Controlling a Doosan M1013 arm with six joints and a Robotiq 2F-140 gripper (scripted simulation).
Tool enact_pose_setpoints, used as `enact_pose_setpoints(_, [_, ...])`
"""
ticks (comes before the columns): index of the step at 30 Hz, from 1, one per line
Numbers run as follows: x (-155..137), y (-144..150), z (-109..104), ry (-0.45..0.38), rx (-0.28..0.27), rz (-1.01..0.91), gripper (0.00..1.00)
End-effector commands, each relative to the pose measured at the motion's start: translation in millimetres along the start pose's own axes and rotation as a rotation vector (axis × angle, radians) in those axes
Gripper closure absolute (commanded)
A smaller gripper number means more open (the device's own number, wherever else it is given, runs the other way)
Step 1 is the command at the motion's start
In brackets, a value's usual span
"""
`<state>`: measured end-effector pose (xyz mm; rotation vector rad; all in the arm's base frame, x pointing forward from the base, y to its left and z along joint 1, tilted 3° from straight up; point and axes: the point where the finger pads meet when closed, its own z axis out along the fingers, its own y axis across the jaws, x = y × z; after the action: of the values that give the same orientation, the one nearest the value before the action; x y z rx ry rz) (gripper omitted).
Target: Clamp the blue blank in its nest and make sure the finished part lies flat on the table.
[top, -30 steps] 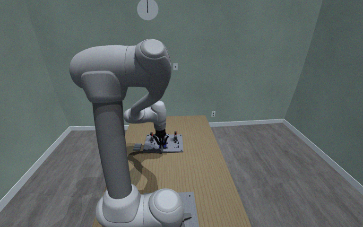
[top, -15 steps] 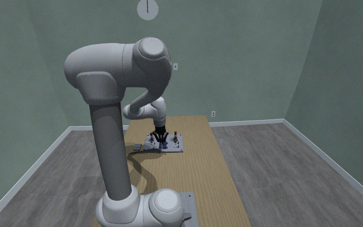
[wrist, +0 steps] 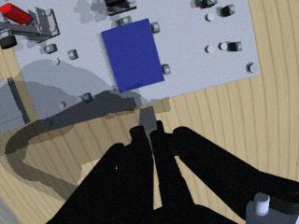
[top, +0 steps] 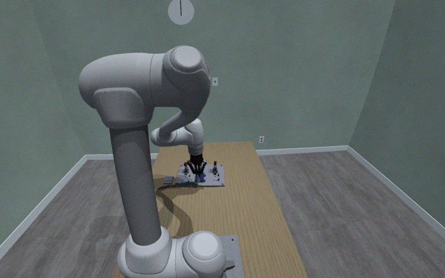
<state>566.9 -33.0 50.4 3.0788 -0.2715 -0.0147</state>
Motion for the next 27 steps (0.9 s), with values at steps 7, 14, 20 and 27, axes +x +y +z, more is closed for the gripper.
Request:
enact_pose_setpoints(7, [0, 0, 0, 0.000, 0.000, 0.000, 1.00])
enact_pose_setpoints(14, [3, -3, 0, 0.000, 0.000, 0.000, 1.00])
enact_pose_setpoints(20, [15, -13, 0, 0.000, 0.000, 0.000, 1.00])
enact_pose_setpoints(27, [49, -40, 0, 0.000, 0.000, 0.000, 1.00])
